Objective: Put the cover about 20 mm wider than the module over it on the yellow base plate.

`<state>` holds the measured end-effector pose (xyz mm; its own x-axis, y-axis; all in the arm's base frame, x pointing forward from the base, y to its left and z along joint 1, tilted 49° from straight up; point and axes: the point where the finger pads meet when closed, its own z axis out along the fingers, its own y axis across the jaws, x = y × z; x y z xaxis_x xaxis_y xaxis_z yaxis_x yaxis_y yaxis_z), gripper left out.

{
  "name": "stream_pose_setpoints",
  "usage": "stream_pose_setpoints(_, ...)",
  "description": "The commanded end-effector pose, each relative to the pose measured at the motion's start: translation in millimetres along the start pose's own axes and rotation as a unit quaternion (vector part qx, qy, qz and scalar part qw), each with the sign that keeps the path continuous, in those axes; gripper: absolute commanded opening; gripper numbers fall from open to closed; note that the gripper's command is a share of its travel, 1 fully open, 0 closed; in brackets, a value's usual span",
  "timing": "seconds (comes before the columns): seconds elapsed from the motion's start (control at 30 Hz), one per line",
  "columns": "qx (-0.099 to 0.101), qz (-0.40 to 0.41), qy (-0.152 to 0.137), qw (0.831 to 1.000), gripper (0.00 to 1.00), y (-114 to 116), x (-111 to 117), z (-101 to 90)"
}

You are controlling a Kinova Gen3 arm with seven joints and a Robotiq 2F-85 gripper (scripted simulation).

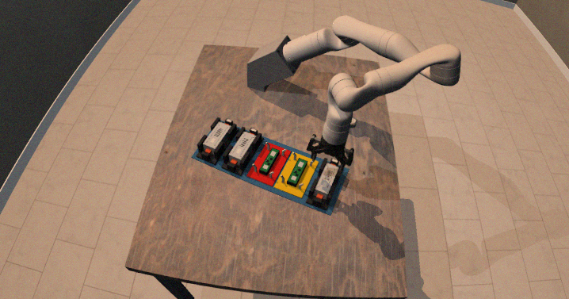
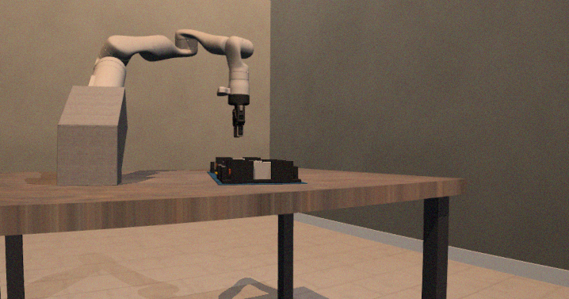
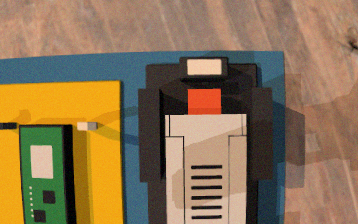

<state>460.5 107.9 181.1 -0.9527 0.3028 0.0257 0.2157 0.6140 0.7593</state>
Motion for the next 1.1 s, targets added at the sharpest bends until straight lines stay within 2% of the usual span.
stream_pose_setpoints(0.0, 0.001, 0.000, -0.001, 1.000, 1.00, 19.5, -1.1, -0.2)
stream_pose_setpoints(0.03, 0.001, 0.000, -0.001, 1.000, 1.00, 25.5, -1.2, 0.0)
stream_pose_setpoints(0.6, 0.001, 0.000, -0.001, 1.000, 1.00, 29.4, -0.9, 0.1)
stream_pose_setpoints(1.07, 0.001, 0.000, -0.001, 1.000, 1.00, 23.9, -0.7, -0.1)
